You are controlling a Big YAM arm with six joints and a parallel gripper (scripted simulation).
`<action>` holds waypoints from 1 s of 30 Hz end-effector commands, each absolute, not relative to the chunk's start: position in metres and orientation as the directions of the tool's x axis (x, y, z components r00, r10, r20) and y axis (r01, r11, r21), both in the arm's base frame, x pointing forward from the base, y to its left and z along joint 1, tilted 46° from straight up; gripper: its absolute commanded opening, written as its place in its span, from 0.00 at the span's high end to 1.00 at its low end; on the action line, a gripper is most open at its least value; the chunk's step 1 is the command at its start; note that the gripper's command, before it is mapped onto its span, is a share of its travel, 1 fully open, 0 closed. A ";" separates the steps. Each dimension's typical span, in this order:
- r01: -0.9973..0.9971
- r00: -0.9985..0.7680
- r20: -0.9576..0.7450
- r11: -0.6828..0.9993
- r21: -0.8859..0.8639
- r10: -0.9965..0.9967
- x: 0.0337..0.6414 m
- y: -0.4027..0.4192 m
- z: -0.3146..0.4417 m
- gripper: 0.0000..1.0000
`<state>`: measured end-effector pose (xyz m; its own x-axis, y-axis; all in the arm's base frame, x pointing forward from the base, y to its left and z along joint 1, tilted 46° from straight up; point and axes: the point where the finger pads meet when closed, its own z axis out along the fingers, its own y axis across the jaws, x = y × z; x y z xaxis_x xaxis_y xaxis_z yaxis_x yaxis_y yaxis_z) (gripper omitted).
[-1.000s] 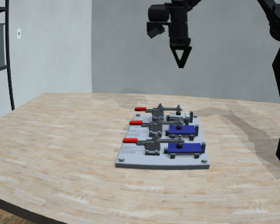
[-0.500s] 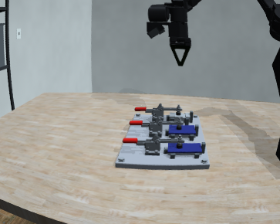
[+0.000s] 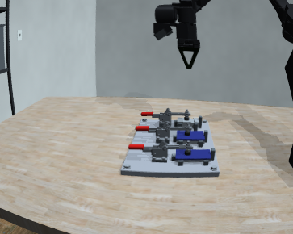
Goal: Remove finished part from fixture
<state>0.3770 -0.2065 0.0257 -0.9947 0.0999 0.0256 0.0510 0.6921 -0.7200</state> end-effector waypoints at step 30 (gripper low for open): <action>0.070 -0.994 0.009 0.692 -0.719 0.109 0.378 -0.207 0.030 1.00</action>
<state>0.3770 -0.2065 0.0256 -0.9947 0.1000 0.0255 0.0511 0.6921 -0.7200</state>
